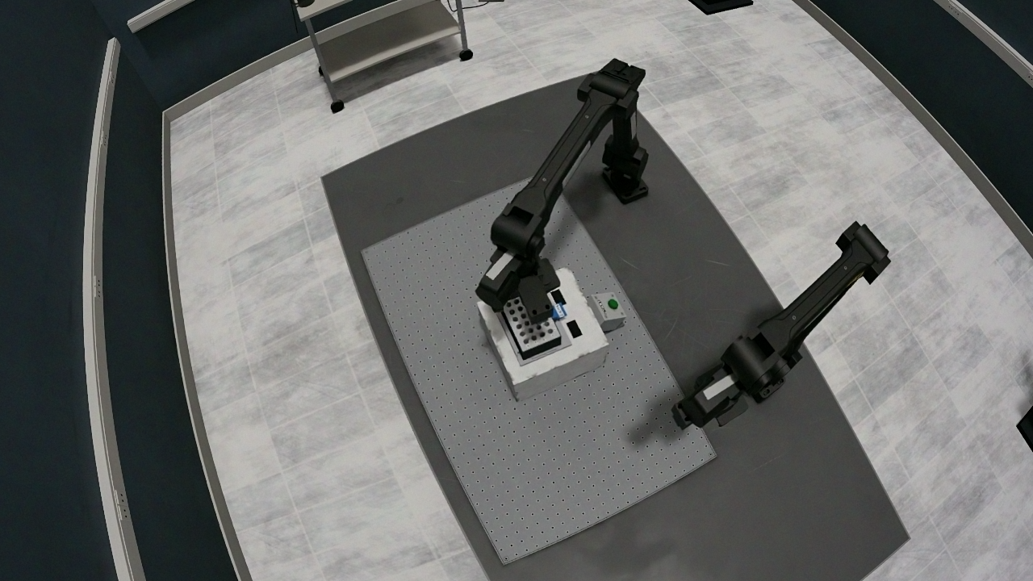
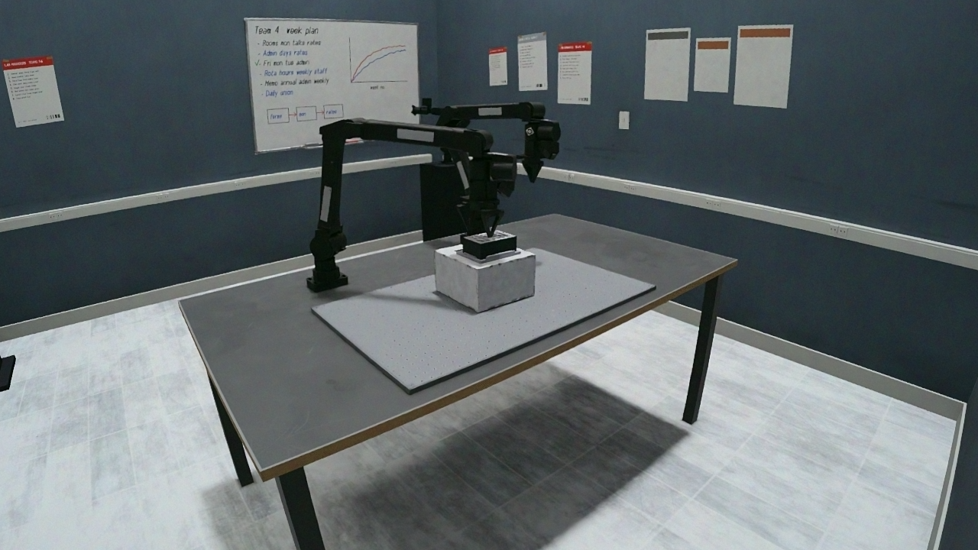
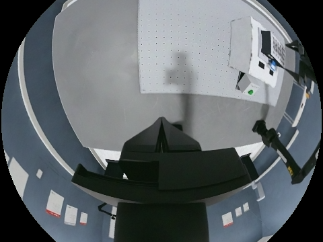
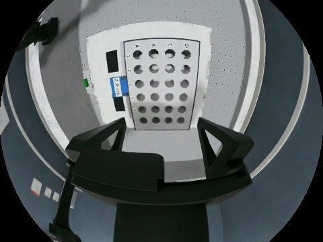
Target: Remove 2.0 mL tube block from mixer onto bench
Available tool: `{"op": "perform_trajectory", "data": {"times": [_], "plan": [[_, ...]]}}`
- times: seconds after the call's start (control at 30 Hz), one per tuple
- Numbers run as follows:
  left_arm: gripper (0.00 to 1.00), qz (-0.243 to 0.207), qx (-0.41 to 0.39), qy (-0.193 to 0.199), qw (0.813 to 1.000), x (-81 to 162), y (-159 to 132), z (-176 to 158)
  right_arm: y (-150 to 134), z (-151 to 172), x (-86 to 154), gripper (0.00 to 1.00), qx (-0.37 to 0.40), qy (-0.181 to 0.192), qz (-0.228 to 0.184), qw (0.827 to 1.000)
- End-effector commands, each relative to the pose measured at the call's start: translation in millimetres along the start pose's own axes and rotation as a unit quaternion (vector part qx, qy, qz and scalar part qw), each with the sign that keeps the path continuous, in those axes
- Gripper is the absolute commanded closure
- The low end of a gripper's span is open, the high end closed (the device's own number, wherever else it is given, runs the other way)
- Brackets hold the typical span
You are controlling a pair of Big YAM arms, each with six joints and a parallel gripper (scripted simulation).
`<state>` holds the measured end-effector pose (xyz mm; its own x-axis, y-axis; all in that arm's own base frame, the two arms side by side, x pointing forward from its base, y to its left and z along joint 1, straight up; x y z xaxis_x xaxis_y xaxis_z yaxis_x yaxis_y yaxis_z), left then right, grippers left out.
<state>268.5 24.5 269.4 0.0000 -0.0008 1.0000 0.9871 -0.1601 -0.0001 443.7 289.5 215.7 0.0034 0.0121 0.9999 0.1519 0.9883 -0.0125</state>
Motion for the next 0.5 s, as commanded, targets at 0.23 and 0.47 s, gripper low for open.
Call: {"op": "perform_trajectory", "data": {"times": [0.23,0.47], "plan": [[1.0,-0.002,-0.003,0.0,1.0,-1.6,5.2,1.9,2.7,-6.6,-3.2,0.0,0.004,0.005,0.005,1.0],[1.0,-0.003,-0.003,0.0,1.0,-1.1,5.4,1.7,7.3,-12.1,21.8,0.0,0.006,-0.02,-0.017,1.0]]}}
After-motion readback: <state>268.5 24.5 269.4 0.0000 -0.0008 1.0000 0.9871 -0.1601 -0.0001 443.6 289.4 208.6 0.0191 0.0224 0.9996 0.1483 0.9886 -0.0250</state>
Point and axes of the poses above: on each arm, the point where the finger pads meet when closed, its own x axis back along the fingers, its own z axis across the jaws, y = z × x, the point moved 1 cm from there along x, back along the fingers, and after that the axes turned 6 degrees about -x, right-handed, at the moved point
